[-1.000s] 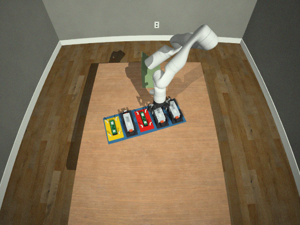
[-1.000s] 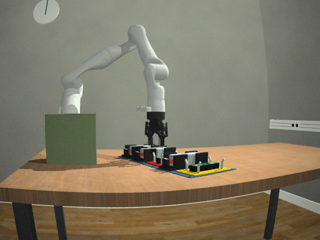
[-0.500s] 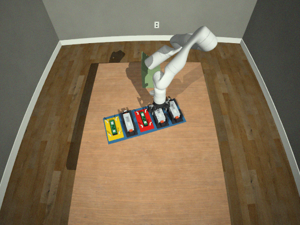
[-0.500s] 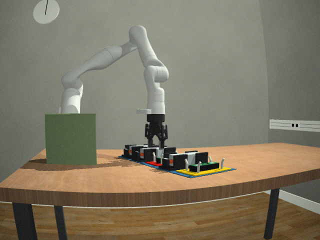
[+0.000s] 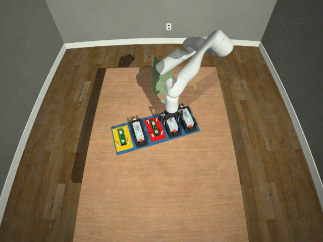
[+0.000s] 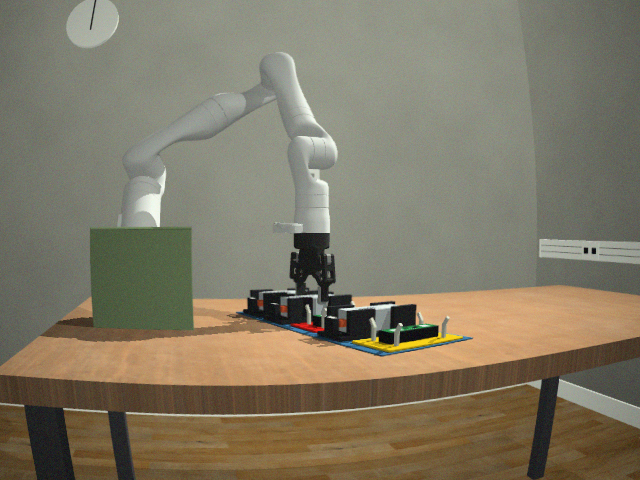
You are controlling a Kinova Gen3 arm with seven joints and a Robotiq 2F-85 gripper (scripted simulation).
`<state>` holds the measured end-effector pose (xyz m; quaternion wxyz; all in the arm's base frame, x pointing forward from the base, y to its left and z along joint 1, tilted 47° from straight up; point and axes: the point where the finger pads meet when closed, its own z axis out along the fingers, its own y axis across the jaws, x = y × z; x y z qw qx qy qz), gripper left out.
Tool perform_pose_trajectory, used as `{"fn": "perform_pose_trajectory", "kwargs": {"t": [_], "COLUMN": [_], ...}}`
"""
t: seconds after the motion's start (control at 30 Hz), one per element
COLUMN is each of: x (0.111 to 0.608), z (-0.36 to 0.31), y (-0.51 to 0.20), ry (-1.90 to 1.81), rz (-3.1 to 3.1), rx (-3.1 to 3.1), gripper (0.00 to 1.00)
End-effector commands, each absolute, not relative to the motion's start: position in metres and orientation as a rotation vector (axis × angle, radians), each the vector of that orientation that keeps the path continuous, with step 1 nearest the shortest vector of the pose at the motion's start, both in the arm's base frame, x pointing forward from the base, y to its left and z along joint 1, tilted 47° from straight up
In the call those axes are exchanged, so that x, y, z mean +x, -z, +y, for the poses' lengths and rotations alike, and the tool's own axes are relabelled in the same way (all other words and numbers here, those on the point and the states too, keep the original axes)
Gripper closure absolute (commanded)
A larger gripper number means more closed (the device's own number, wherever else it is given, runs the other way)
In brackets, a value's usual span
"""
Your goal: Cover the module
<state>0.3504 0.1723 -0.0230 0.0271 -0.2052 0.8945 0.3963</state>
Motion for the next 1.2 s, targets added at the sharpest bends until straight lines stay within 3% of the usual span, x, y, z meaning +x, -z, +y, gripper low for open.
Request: {"fn": "perform_pose_trajectory", "kwargs": {"t": [0.0, 0.6, 0.63, 1.17], "x": [0.3510, 0.3498, 0.3498, 0.3498], "z": [0.1718, 0.1790, 0.1790, 0.1790], "y": [0.0229, 0.0297, 0.0297, 0.0297], "ry": [-1.222, -1.222, -1.222, -1.222], "rz": [2.762, 2.762, 2.762, 2.762], "rx": [-0.633, -0.633, -0.633, -0.633], "gripper": [0.00, 0.00, 0.30, 0.30]}}
